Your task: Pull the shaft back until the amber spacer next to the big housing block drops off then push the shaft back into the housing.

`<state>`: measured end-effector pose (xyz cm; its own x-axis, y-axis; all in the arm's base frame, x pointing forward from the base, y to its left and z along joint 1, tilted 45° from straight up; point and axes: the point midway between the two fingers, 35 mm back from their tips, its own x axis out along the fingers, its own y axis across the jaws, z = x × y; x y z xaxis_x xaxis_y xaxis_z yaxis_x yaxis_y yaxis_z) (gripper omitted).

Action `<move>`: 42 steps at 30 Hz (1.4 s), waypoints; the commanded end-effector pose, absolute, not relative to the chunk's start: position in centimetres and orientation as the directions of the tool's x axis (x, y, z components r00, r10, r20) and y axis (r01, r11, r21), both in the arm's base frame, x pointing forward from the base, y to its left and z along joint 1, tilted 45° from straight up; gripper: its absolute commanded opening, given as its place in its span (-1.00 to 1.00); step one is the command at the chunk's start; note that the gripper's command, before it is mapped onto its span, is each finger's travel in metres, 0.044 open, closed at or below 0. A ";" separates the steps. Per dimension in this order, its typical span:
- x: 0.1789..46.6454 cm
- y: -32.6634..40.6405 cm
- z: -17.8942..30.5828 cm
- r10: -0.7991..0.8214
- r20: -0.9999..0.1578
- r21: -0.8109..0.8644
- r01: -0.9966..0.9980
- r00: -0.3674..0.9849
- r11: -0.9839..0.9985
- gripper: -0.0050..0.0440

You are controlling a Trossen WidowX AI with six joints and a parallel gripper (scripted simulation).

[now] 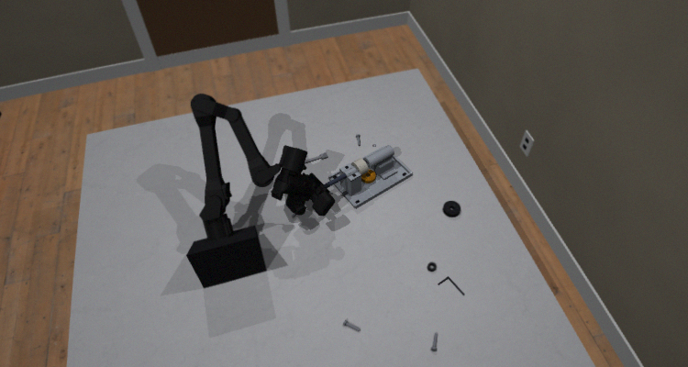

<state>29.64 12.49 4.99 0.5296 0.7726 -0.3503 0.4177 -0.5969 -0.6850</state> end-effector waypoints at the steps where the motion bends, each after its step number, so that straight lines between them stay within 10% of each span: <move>1: 30.1 12.4 5.6 0.770 -0.338 -0.675 0.430 0.541 -0.599 -1.00; 42: 30.3 12.2 5.8 0.768 -0.333 -0.670 0.436 0.547 -0.601 -1.00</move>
<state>29.65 12.51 4.98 0.5280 0.7727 -0.3523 0.4160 -0.5970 -0.6860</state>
